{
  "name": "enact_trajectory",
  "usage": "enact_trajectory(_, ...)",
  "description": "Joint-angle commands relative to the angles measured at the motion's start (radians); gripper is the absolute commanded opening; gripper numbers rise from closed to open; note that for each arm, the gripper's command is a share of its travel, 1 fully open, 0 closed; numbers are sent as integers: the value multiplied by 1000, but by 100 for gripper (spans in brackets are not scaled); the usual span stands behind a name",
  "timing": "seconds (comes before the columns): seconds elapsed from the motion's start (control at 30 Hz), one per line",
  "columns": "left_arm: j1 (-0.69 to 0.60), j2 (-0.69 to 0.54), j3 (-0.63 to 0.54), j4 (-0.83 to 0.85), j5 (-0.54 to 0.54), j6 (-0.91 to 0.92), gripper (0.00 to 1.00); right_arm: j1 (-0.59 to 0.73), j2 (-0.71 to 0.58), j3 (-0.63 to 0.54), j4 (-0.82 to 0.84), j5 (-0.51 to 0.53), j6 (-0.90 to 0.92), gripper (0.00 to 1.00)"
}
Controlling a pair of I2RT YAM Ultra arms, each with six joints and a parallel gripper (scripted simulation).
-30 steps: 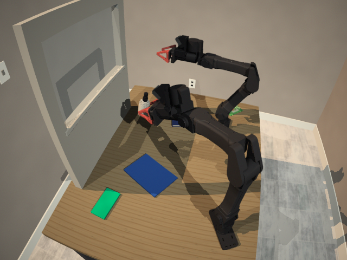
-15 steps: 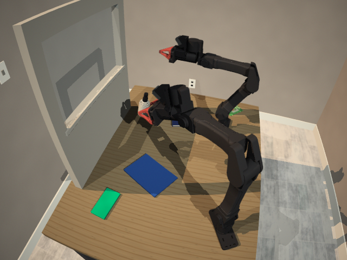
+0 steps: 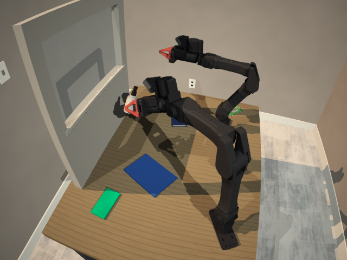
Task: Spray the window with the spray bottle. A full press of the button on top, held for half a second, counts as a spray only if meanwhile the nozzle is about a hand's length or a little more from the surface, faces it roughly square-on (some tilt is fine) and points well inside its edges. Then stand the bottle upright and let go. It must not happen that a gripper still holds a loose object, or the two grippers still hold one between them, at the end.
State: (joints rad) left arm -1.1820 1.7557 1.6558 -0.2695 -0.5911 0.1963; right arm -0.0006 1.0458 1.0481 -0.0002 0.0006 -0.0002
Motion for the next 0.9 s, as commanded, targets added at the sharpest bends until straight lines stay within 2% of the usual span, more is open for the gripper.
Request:
enact_trajectory(0.0, 10, 40, 81, -90, -56, 145, 0, 1, 18, -9, 1, -1, -3, 0)
enact_trajectory(0.03, 7, 40, 145, -77, -61, 144, 0, 1, 18, -9, 1, -1, -3, 0)
enact_trajectory(0.1, 7, 40, 145, -77, -61, 144, 0, 1, 18, -9, 1, -1, -3, 0)
enact_trajectory(0.13, -4, 41, 184, -99, -63, 126, 0, 1, 18, -9, 1, -1, -3, 0)
enact_trajectory(0.23, 18, 4, 193, -58, -51, 57, 0, 1, 18, -9, 1, -1, -3, 0)
enact_trajectory(0.43, 5, 59, 232, -55, -53, 52, 0, 1, 18, -9, 1, -1, -3, 0)
enact_trajectory(0.83, 0, 48, 233, -39, -51, 60, 0, 1, 18, -9, 1, -1, -3, 0)
enact_trajectory(0.87, -2, 55, 167, -41, -51, 69, 0, 1, 18, -9, 1, -1, -3, 0)
